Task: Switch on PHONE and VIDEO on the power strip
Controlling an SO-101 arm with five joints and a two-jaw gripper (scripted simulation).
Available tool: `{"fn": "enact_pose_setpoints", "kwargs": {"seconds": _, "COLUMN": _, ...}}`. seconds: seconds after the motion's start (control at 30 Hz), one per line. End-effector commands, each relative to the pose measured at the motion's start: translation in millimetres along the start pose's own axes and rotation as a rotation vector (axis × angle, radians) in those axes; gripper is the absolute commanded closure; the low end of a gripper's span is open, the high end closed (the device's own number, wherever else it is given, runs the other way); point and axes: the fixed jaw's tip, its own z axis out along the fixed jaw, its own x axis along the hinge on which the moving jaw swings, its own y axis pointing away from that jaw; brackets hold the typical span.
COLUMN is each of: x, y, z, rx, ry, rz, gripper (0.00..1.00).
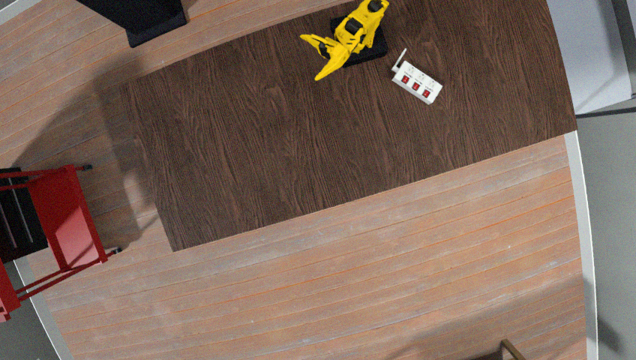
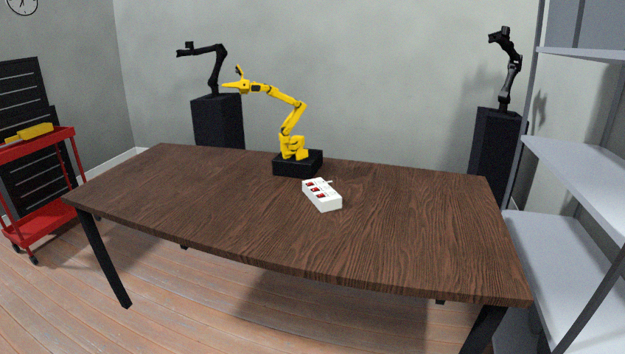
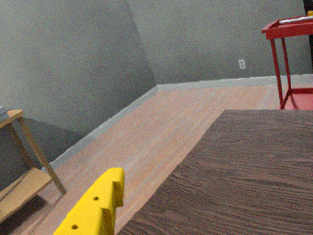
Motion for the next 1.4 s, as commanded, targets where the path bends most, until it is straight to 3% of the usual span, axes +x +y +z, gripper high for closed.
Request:
{"fn": "enact_pose_setpoints", "kwargs": {"seconds": 0.0, "x": -0.9, "y": 0.2, "z": -0.5, "rx": -0.001, "ry": -0.003, "rz": 0.001, "gripper": 0.0}}
{"fn": "enact_pose_setpoints", "kwargs": {"seconds": 0.5, "x": -0.9, "y": 0.2, "z": -0.5, "rx": -0.001, "ry": -0.003, "rz": 0.001, "gripper": 0.0}}
{"fn": "enact_pose_setpoints", "kwargs": {"seconds": 0.53, "x": -0.9, "y": 0.2, "z": -0.5, "rx": -0.001, "ry": -0.003, "rz": 0.001, "gripper": 1.0}}
{"fn": "enact_pose_setpoints", "kwargs": {"seconds": 0.77, "x": 3.5, "y": 3.9, "z": 0.6, "rx": -0.013, "ry": 0.019, "rz": -0.013, "gripper": 1.0}}
{"fn": "enact_pose_setpoints", "kwargs": {"seconds": 1.07, "x": 24.0, "y": 22.0, "z": 3.8, "rx": -0.078, "ry": 0.117, "rz": -0.083, "gripper": 1.0}}
{"fn": "enact_pose_setpoints", "kwargs": {"seconds": 1.23, "x": 51.5, "y": 47.4, "z": 3.0, "rx": -0.177, "ry": 0.241, "rz": -0.186, "gripper": 1.0}}
{"fn": "enact_pose_setpoints", "kwargs": {"seconds": 1.37, "x": 80.7, "y": 75.2, "z": -4.4, "rx": -0.3, "ry": 0.361, "rz": -0.308, "gripper": 1.0}}
